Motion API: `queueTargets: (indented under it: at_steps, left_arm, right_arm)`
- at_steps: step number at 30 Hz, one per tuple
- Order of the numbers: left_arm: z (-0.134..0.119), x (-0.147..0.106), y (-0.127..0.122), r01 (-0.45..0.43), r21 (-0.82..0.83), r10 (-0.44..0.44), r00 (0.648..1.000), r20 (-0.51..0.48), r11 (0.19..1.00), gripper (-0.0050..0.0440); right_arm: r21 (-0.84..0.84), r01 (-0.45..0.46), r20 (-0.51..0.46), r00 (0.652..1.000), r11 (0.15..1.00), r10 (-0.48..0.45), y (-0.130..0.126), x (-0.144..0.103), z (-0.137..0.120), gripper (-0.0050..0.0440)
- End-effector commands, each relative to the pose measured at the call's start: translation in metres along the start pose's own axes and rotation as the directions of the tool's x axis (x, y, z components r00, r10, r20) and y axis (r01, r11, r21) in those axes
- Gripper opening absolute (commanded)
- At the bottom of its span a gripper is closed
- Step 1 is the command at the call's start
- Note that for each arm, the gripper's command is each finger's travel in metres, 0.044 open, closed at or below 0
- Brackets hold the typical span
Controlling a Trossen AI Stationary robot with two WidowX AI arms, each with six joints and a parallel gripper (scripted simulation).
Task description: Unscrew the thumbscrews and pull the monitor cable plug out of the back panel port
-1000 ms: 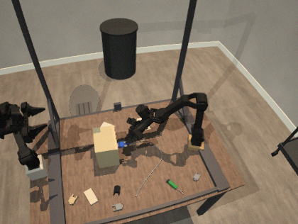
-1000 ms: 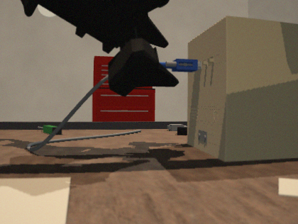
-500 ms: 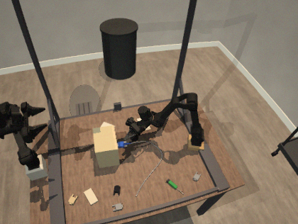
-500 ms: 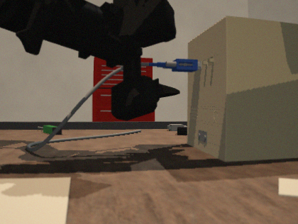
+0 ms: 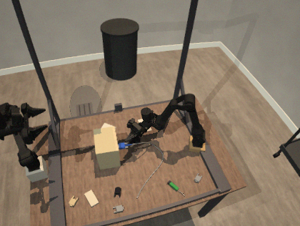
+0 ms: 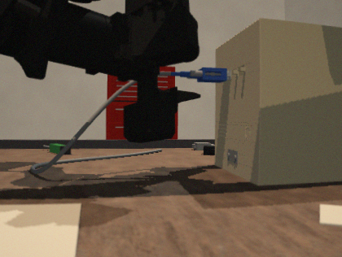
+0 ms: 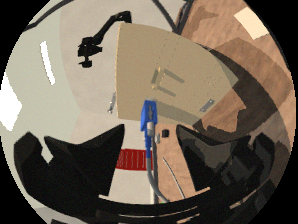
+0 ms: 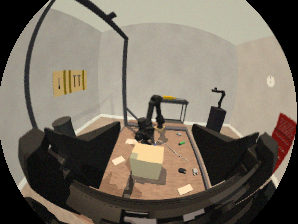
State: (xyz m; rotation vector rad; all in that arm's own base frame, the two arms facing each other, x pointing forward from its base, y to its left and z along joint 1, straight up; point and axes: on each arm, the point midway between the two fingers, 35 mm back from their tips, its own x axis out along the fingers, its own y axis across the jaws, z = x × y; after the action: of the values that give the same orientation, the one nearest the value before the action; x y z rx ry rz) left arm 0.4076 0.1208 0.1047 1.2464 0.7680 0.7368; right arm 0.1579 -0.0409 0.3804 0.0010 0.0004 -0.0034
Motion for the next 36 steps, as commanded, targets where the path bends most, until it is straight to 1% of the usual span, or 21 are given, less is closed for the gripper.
queueTargets:
  at_steps: [1, 11, 12, 22, 31, 36]
  left_arm:
    - [0.0019, -0.0002, 0.0079, -0.015, -0.014, 0.015, 1.0, 0.0, 1.0, 0.0248]
    - [0.0019, -0.0002, 0.0079, -0.015, -0.014, 0.015, 1.0, 0.0, 1.0, 0.0008]
    - [0.0019, -0.0002, 0.0079, -0.015, -0.014, 0.015, 1.0, 0.0, 1.0, 0.0]
    - [0.0019, -0.0002, 0.008, -0.013, -0.018, 0.013, 1.0, 0.0, 1.0, 0.0]
    - [0.0016, -0.0003, 0.0101, 0.042, -0.097, -0.042, 0.999, 0.002, 0.994, 0.0]
    - [0.0017, -0.0003, 0.0104, 0.048, -0.105, -0.048, 0.999, 0.002, 0.993, 0.0]
  right_arm:
    - [-0.007, -0.003, 0.002, 1.0, 1.0, 0.003, 0.0015, -0.0003, 0.0033, 0.044]
    - [-0.007, -0.003, 0.002, 1.0, 1.0, 0.003, 0.0015, -0.0003, 0.0033, 0.044]
    - [-0.007, -0.003, 0.002, 1.0, 1.0, 0.003, 0.0015, -0.0003, 0.0033, 0.044]
    - [-0.007, -0.003, 0.002, 1.0, 1.0, 0.003, 0.0015, -0.0003, 0.0033, 0.044]
    - [-0.007, -0.003, 0.002, 1.0, 1.0, 0.003, 0.0015, -0.0003, 0.0033, 0.044]
    - [-0.007, -0.003, 0.002, 1.0, 1.0, 0.003, 0.0015, -0.0003, 0.0033, 0.044]
